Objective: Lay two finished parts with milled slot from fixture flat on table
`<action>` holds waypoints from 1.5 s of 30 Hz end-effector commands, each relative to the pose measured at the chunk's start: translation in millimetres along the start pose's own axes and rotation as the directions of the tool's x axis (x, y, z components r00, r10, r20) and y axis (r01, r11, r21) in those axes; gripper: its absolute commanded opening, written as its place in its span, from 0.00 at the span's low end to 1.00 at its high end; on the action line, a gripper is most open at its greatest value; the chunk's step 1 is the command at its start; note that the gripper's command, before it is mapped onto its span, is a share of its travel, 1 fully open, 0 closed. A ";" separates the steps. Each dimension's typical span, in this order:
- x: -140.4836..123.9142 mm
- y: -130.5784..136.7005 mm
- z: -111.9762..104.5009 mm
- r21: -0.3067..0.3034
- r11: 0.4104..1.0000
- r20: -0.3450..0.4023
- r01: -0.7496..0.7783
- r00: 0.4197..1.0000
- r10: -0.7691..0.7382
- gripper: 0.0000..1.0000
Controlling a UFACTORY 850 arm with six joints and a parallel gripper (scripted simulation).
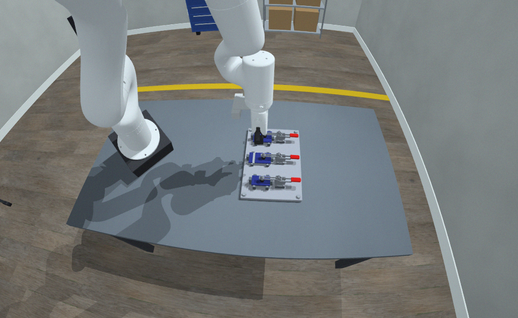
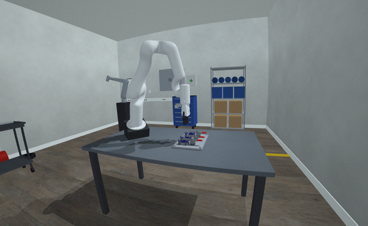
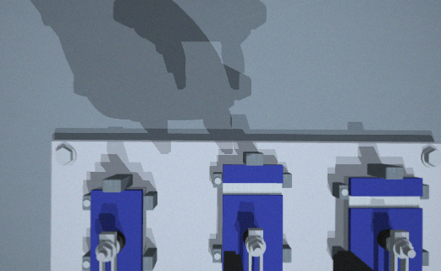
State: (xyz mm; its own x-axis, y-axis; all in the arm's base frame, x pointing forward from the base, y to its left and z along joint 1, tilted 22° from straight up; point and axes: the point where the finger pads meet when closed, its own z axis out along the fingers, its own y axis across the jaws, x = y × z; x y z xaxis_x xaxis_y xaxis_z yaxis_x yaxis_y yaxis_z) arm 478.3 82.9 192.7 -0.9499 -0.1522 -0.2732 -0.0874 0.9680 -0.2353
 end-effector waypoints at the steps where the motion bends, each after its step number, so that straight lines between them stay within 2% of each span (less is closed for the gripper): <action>1: -1.8 -0.1 10.1 0.003 1.000 0.007 -0.001 1.000 0.001 0.48; 6: -1.9 -0.1 20.0 0.003 1.000 0.007 -0.001 1.000 0.001 0.48; 19: -10.8 -0.1 20.8 0.003 1.000 0.007 -0.001 1.000 0.001 0.48; 25: -38.1 -0.1 20.6 0.003 1.000 0.007 -0.001 1.000 0.001 0.48; 33: -95.6 -0.2 20.2 0.003 1.000 0.007 -0.001 1.000 0.001 0.48; 35: -95.6 -0.2 20.2 0.003 1.000 0.007 -0.001 1.000 0.001 0.48; 40: -125.7 -0.3 19.9 0.003 1.000 0.007 -0.001 1.000 0.001 0.48; 45: -139.5 -0.3 19.8 0.003 1.000 0.007 -0.001 1.000 0.001 0.48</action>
State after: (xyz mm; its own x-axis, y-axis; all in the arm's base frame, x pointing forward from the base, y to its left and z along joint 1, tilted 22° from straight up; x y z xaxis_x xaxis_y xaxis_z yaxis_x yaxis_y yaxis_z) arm 606.9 98.4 209.4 -0.9461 -0.1524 -0.2857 -0.0833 0.9671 -0.2402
